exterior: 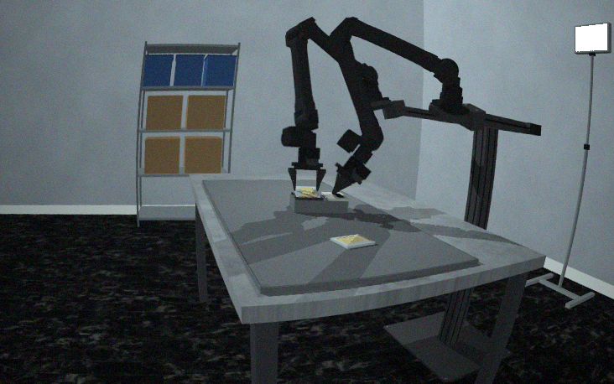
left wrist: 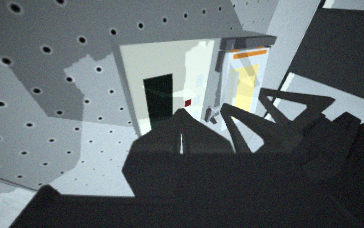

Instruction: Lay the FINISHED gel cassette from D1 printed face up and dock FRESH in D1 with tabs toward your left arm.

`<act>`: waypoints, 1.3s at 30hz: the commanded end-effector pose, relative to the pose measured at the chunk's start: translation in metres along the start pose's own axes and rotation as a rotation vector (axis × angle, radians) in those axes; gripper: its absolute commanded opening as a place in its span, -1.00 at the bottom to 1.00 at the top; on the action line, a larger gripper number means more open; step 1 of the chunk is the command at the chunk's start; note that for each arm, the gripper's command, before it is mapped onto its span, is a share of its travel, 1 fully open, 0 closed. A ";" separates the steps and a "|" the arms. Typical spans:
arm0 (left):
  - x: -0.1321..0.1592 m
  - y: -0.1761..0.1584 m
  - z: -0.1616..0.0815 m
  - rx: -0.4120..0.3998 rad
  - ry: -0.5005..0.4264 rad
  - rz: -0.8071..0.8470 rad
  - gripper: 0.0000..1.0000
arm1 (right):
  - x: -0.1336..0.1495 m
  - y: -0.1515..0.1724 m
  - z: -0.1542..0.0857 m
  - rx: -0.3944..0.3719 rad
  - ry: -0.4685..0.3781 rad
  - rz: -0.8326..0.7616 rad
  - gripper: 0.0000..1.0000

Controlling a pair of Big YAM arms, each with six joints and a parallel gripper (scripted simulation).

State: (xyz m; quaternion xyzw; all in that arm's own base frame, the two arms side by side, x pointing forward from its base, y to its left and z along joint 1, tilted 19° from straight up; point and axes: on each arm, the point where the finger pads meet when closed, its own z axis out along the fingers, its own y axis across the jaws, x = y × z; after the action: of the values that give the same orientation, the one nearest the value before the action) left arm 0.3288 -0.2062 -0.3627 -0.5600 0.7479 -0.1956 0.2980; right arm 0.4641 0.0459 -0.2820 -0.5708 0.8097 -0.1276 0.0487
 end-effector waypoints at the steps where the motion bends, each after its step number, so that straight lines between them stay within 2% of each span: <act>1: -0.028 0.070 0.025 -0.130 -0.060 0.033 -1.00 | -0.009 -0.002 0.004 0.003 -0.005 0.001 -1.00; 39: -0.028 0.070 0.025 -0.130 -0.060 0.033 -1.00 | -0.015 -0.002 0.005 0.003 -0.005 0.001 -1.00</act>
State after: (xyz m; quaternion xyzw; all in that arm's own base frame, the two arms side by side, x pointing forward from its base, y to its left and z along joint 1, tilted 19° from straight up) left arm 0.3288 -0.2062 -0.3627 -0.5600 0.7478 -0.1956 0.2980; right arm 0.4641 0.0460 -0.2827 -0.5682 0.8114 -0.1297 0.0442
